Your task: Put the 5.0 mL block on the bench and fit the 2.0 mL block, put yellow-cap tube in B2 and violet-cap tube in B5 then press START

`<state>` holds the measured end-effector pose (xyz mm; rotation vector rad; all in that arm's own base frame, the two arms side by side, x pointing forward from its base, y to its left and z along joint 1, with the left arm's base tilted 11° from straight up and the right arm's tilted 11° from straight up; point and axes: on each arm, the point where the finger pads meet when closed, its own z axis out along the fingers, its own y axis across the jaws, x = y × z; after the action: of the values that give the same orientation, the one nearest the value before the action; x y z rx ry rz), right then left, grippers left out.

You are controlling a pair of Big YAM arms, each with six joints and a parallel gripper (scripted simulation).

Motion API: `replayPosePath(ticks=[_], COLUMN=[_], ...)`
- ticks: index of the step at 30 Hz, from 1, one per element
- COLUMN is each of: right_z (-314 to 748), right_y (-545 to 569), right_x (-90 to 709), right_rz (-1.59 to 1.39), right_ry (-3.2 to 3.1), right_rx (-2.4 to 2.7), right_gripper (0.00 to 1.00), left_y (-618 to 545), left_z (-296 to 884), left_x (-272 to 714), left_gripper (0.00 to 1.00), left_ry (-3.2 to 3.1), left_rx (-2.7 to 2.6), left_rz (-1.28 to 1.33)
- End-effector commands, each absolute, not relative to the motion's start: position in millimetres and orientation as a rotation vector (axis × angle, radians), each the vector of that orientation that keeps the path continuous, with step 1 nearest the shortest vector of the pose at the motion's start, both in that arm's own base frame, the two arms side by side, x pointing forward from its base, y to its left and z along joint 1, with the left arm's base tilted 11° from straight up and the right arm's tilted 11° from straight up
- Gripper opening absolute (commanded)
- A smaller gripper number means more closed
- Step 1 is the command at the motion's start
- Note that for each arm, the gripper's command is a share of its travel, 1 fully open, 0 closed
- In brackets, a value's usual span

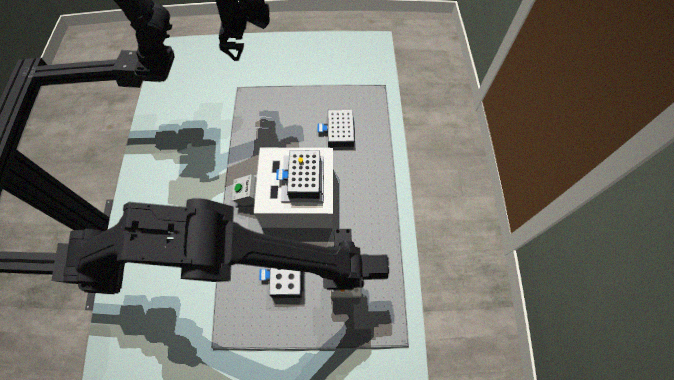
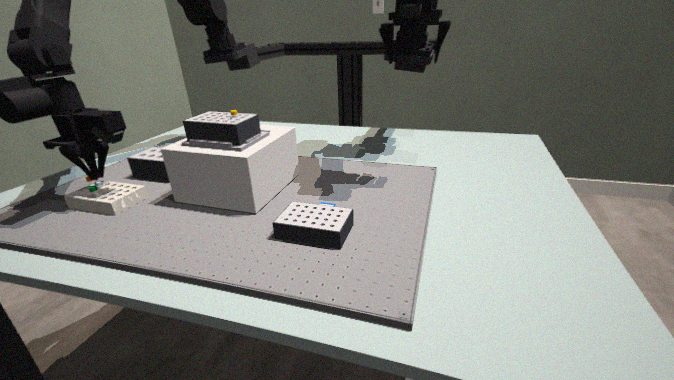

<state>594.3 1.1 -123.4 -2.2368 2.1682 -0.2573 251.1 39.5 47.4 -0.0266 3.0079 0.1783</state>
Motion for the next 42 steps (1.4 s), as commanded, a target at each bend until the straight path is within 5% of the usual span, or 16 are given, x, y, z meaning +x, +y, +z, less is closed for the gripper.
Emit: replayPosePath(ticks=[1, 42], right_z=[-92, -78], right_y=[10, 13], right_x=[607, 606], right_rz=[-0.304, -0.3], right_ry=[2.127, 2.136], right_rx=[-2.216, -2.206], right_gripper=[0.09, 0.09], left_y=[42, 42], left_z=[67, 66], left_x=[273, 273], left_gripper=[1.0, 1.0], left_ry=[2.964, 2.964], left_rx=[-0.01, -0.011], left_rz=[0.185, 0.183])
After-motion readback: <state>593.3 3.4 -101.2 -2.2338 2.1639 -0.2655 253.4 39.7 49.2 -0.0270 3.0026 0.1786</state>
